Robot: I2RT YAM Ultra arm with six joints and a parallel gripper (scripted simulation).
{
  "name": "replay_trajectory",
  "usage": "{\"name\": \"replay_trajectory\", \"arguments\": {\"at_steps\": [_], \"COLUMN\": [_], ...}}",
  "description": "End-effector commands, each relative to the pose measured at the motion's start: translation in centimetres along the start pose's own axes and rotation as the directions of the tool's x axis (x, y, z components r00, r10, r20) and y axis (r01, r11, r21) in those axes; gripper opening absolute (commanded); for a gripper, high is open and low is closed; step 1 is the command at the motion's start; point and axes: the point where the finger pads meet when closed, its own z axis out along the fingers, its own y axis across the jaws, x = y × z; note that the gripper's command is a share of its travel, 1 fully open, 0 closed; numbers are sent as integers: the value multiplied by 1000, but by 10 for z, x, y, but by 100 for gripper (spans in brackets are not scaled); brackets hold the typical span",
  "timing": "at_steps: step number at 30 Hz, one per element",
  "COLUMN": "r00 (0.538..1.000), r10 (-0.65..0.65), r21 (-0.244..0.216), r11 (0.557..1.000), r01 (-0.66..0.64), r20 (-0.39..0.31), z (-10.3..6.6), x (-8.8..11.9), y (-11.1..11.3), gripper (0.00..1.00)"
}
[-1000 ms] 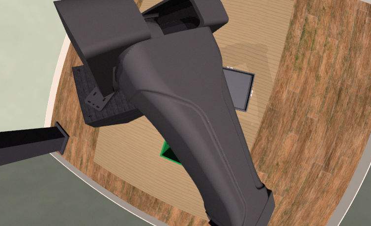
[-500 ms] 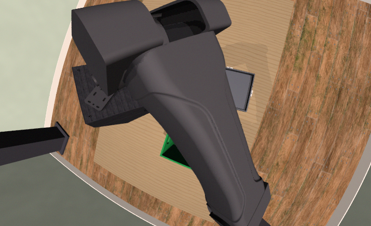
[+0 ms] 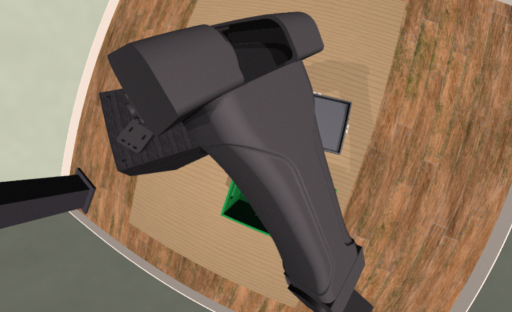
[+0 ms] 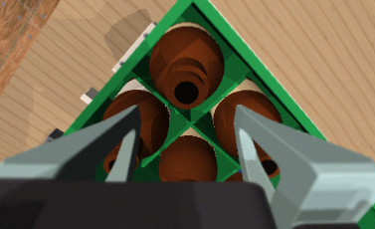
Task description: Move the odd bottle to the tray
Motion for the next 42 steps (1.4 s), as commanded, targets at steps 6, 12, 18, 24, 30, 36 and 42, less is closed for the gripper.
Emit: {"name": "replay_trajectory", "arguments": {"at_steps": [6,12,18,24,30,36,42], "r00": [998,1000,999,999,999,999,999], "r10": [-2,16,2,8,8,9,9], "r21": [-5,7,0,2,2,3,3], "r11": [1000,1000,1000,1000,1000,1000,1000], "r01": [3,-16,-2,-8,-8,-9,-9], "r20": [58,26,38,40,40,39,39], "z": [-3,8,6,4,4,4,4], "x": [-18,-7,-9,-10,-10,-10,-10], "y": [1,-8,-1,-4,-4,-4,-4], "gripper": [61,61,61,61,61,61,61]}}
